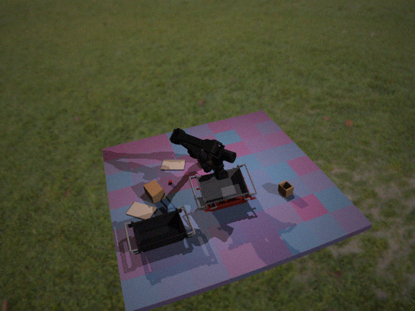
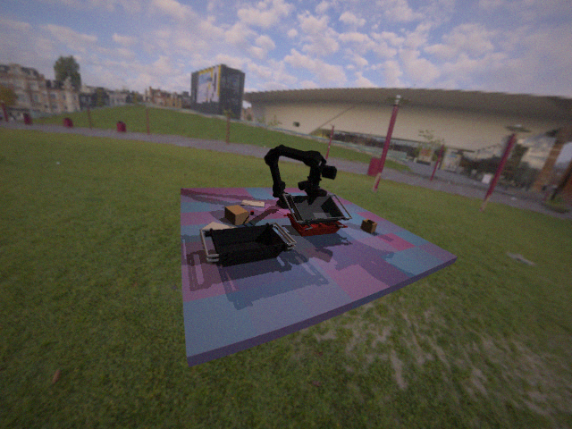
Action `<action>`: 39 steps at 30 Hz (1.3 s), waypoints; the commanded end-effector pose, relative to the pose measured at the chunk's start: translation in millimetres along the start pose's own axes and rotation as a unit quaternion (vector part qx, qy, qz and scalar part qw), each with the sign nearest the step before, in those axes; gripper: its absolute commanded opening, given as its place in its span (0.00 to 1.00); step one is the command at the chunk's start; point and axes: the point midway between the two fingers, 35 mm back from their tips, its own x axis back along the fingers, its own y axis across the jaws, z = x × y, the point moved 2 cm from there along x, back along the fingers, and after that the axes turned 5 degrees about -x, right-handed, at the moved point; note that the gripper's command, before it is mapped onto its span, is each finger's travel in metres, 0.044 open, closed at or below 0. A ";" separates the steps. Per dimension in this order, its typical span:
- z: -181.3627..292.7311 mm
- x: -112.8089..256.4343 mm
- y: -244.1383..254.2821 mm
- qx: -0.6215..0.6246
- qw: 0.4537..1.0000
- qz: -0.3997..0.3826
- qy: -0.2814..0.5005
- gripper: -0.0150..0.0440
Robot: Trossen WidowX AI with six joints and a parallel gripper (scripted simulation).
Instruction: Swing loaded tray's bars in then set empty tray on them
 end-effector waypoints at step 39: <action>7.2 -18.9 -14.2 -0.004 1.000 0.007 -0.001 0.25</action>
